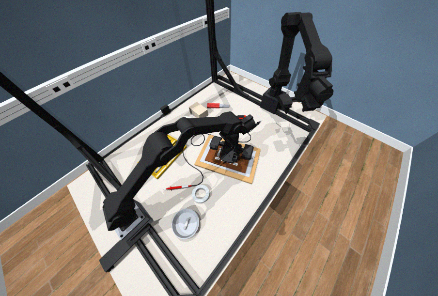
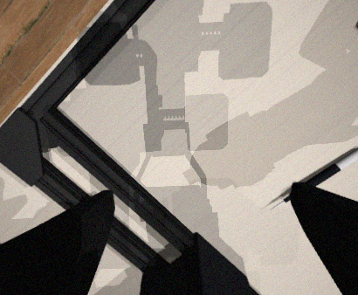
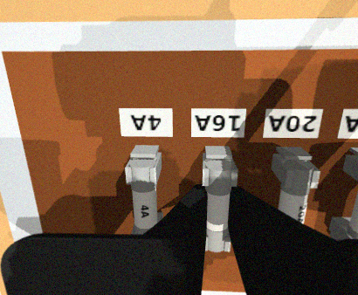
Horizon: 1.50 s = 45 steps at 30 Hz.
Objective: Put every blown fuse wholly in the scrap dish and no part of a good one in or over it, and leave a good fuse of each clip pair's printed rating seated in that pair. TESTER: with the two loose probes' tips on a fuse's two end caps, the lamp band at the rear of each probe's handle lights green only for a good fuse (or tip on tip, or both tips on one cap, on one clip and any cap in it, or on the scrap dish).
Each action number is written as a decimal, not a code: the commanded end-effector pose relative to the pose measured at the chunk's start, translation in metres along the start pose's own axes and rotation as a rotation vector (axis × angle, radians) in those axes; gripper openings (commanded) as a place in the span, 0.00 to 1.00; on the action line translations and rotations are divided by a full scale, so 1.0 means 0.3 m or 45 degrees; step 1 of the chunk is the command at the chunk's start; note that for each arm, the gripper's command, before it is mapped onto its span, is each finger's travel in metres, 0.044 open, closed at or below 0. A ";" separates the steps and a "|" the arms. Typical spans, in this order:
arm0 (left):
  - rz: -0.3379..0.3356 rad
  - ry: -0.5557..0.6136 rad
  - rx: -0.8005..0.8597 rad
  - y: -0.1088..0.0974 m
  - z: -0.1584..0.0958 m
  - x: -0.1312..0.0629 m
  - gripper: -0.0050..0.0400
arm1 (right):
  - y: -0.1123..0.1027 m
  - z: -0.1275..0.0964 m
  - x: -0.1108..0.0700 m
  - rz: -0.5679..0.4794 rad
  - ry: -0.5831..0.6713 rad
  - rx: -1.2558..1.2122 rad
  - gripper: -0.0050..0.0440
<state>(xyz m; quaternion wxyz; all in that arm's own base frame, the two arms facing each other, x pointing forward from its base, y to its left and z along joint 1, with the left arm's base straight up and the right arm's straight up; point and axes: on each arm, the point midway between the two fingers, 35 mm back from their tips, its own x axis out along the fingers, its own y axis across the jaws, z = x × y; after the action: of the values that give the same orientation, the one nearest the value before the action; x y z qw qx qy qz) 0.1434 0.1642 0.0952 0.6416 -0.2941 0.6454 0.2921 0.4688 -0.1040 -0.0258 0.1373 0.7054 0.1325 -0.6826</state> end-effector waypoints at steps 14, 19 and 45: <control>0.000 -0.029 0.000 0.001 0.014 -0.019 1.00 | 0.001 0.000 -0.015 0.006 -0.006 -0.002 0.00; 0.000 -0.029 0.000 0.001 0.014 -0.019 1.00 | 0.001 0.000 -0.015 0.006 -0.006 -0.002 0.00; 0.000 -0.029 0.000 0.001 0.014 -0.019 1.00 | 0.008 -0.012 -0.020 0.002 -0.018 -0.001 0.29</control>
<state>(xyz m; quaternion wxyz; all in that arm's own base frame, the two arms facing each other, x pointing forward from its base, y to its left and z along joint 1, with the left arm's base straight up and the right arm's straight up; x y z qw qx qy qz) 0.1434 0.1642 0.0952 0.6416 -0.2941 0.6454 0.2921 0.4676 -0.1041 -0.0242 0.1350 0.6959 0.1352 -0.6922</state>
